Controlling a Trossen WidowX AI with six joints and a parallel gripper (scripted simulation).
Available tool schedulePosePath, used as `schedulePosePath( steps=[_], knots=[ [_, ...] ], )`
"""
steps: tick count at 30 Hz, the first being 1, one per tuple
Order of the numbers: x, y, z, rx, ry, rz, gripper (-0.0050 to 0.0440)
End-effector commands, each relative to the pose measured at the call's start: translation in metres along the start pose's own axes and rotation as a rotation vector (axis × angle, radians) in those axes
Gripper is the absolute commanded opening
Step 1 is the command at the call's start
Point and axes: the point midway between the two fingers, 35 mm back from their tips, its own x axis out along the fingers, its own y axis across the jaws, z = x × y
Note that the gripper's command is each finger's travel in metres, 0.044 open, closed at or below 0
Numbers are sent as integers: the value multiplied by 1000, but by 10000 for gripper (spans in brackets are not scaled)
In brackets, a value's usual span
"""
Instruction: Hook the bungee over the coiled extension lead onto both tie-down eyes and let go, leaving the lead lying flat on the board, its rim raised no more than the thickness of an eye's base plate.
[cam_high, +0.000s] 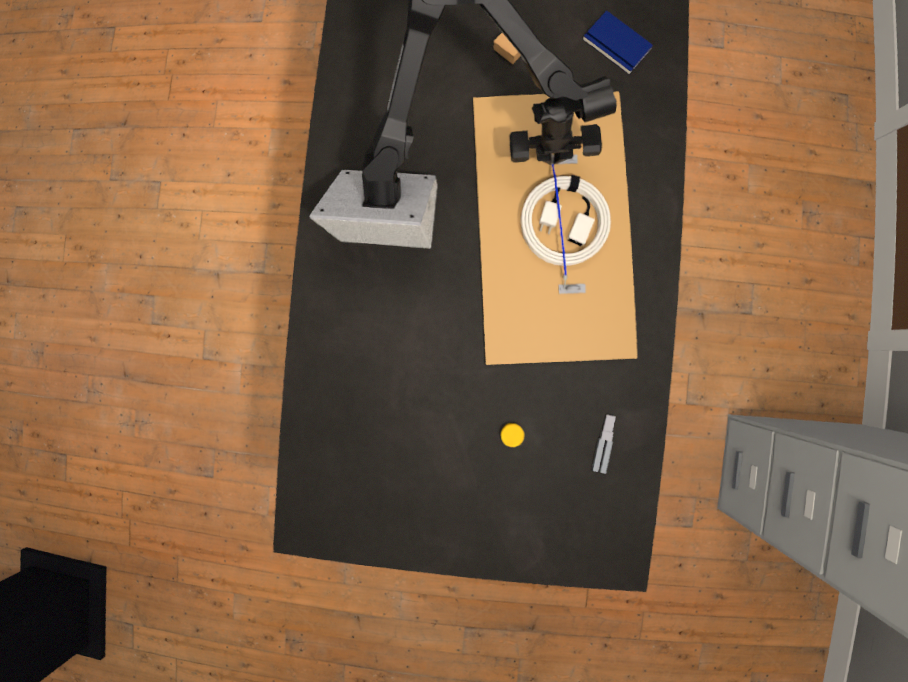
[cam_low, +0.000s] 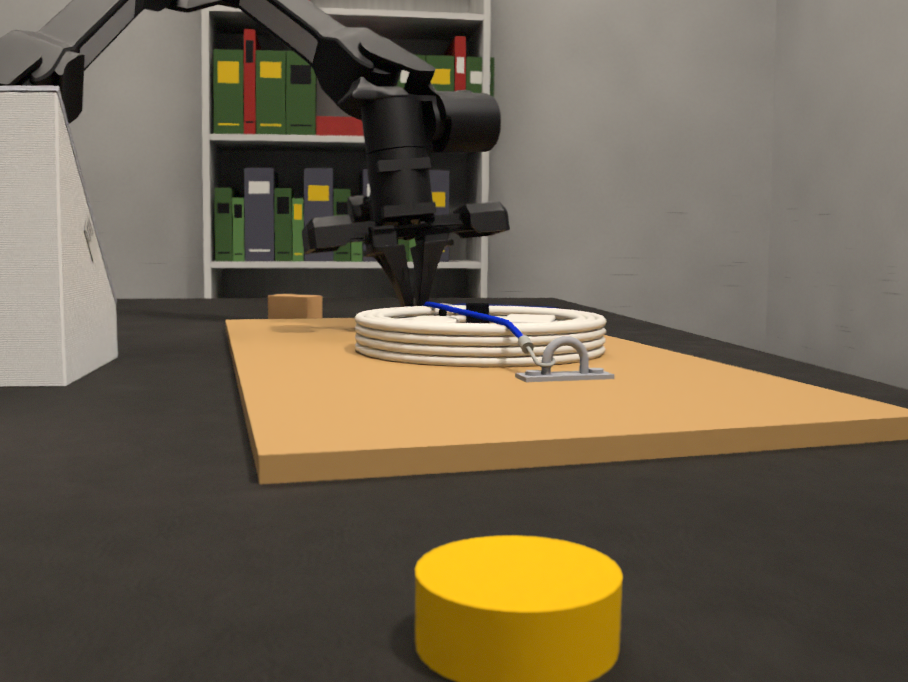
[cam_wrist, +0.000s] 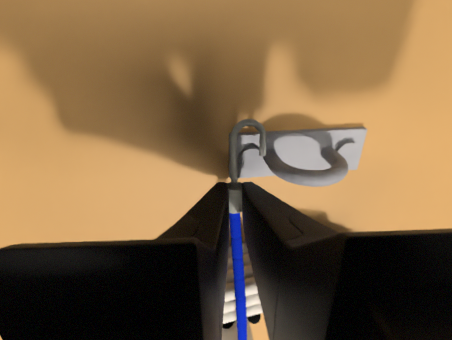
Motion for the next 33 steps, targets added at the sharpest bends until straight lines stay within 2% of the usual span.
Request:
schedulePosePath(
  steps=[1,33],
  knots=[
    [-1,-4,26,-53,-54,-2,-50],
    [3,-14,20,-62,-54,-3,-50]
  ],
)
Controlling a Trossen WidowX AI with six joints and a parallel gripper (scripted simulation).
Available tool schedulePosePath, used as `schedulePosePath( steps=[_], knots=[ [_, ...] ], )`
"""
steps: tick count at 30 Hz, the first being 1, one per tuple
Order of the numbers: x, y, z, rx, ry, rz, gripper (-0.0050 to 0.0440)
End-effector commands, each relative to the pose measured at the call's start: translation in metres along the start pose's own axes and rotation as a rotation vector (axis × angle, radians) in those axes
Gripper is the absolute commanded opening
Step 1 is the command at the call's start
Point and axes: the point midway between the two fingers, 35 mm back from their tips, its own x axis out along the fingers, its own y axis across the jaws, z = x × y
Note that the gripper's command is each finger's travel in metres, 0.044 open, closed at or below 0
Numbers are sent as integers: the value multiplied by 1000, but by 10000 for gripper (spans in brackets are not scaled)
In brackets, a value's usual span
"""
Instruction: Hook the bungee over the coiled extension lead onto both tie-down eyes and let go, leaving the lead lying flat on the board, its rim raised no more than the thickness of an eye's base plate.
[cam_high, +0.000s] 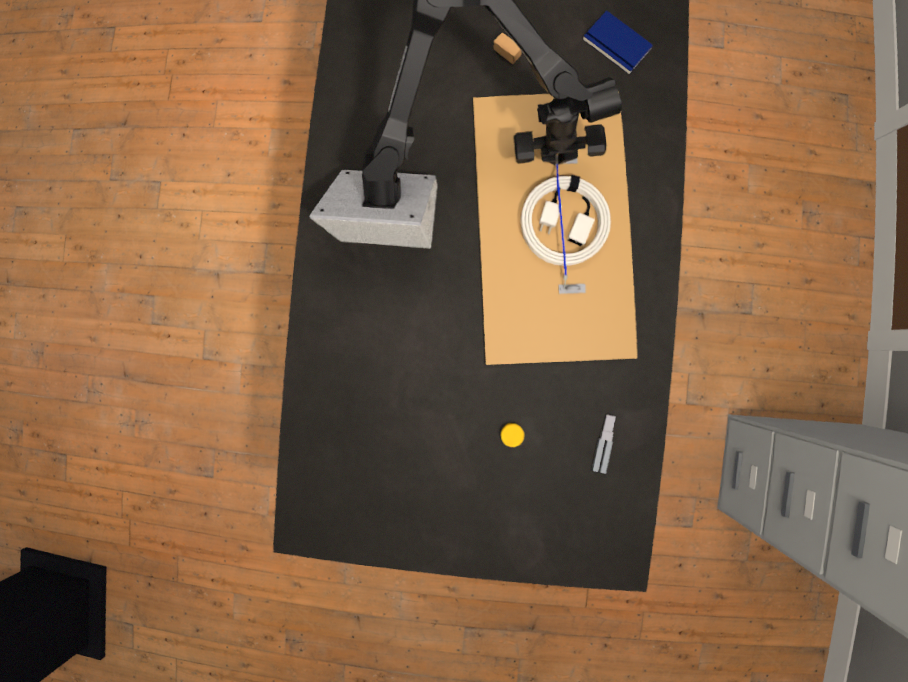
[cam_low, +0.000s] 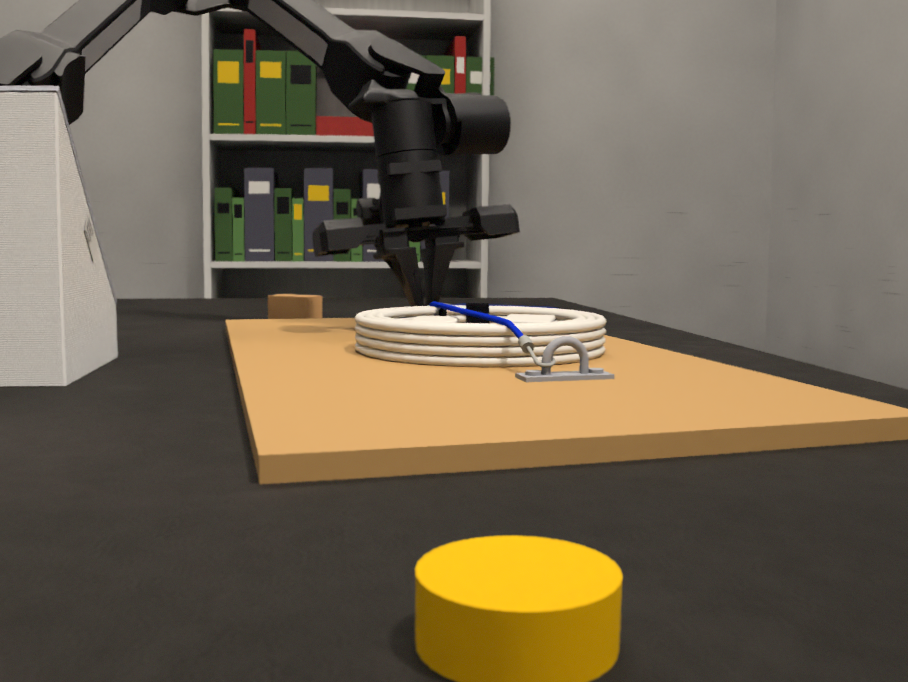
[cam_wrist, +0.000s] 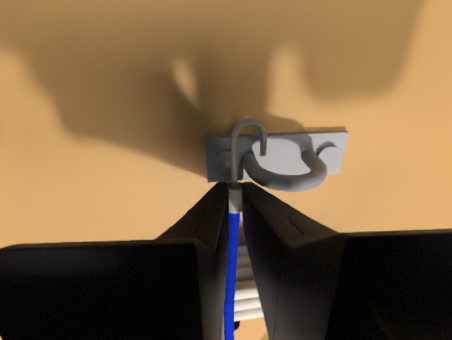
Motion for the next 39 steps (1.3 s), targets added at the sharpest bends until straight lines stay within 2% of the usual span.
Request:
schedulePosePath(
  steps=[1,36,39],
  knots=[
    [0,-5,19,-50,-53,-2,-50],
    [3,-2,-4,3,-48,2,-50],
    [-3,-5,-7,0,-30,-14,-50]
  ],
)
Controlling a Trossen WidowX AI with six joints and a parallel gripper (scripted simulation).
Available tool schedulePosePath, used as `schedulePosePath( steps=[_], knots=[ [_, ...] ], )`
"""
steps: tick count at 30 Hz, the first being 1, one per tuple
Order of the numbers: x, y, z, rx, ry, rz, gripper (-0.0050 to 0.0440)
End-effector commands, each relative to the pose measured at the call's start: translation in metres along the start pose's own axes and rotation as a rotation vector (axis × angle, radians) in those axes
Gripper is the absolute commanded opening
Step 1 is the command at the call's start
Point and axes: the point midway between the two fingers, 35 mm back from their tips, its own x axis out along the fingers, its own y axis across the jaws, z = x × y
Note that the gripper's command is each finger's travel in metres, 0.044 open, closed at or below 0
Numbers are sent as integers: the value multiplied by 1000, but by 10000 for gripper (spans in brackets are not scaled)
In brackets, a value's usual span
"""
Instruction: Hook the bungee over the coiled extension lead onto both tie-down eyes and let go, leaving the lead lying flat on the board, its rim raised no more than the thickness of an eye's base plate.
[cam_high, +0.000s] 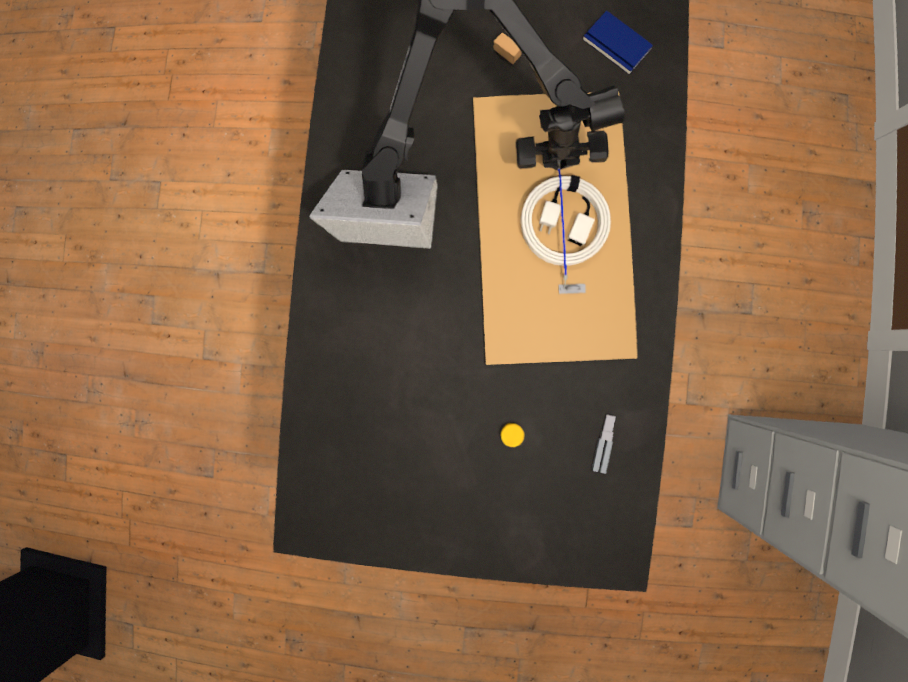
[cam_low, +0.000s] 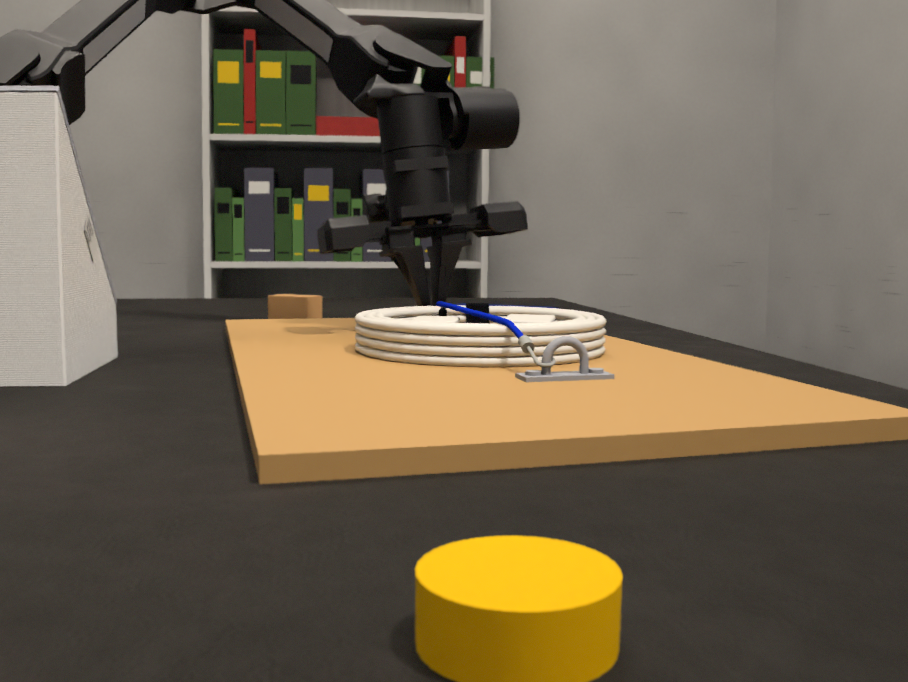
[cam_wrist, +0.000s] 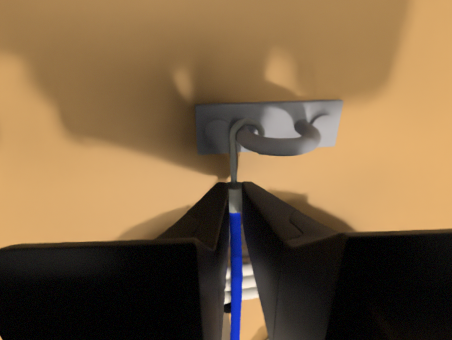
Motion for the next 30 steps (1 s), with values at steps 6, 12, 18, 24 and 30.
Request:
schedulePosePath(
  steps=[6,12,18,24,30],
  knots=[
    [-4,-4,5,-15,-4,-14,24],
    [-4,-4,5,-15,-4,-14,150],
    [-4,-4,5,-15,-4,-14,150],
    [-39,-20,-1,-60,-20,-88,150],
    [-85,-41,-15,-76,-2,-76,150]
  ],
)
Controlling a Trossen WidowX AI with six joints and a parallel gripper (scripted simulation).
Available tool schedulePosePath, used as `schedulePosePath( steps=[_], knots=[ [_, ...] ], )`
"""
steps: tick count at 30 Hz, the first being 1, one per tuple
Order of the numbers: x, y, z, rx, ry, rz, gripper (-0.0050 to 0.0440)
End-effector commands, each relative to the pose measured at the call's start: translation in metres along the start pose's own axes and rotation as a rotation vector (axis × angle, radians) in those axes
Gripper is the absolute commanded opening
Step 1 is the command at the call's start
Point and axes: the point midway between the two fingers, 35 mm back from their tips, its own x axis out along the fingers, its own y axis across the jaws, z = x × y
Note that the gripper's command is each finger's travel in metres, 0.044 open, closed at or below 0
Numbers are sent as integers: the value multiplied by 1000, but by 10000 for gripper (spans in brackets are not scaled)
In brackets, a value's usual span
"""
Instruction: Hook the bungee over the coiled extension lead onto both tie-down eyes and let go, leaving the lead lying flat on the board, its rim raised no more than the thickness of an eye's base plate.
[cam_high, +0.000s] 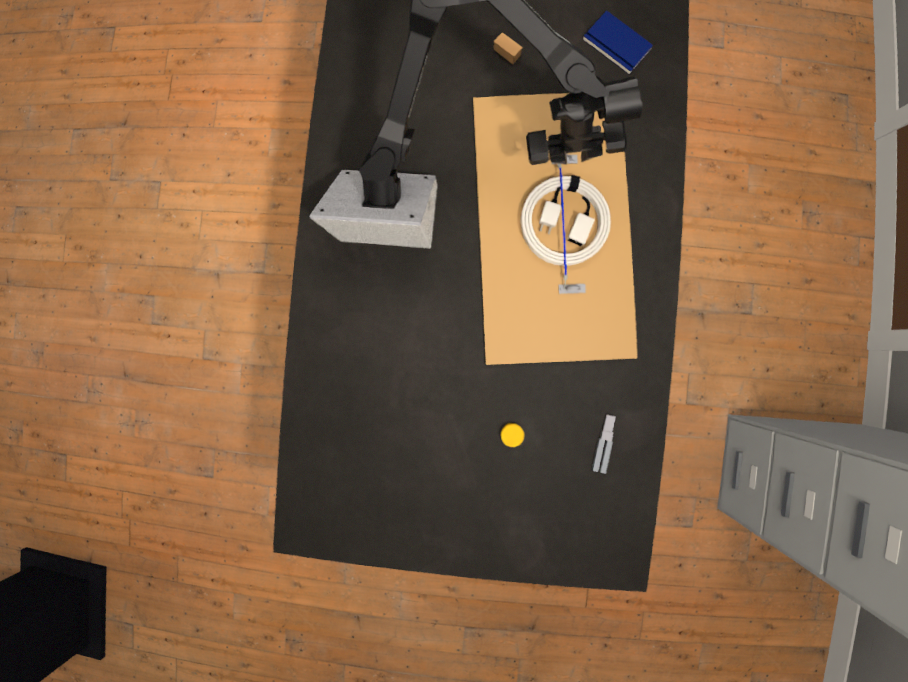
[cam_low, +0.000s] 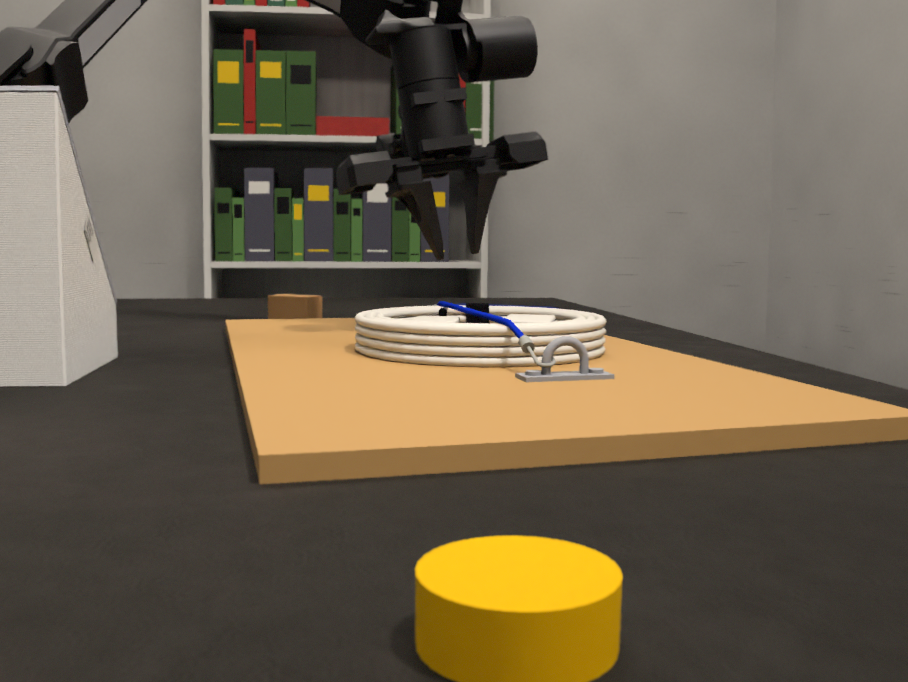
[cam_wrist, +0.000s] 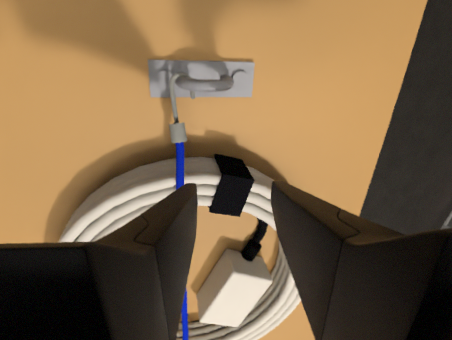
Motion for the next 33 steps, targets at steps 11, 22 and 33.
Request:
schedulePosePath(
  steps=[11,22,33],
  knots=[
    [-94,-25,-9,-27,1,10,150],
    [-153,-15,-4,-15,-50,46,150],
    [-163,-10,2,-10,-53,44,294]
  ],
)
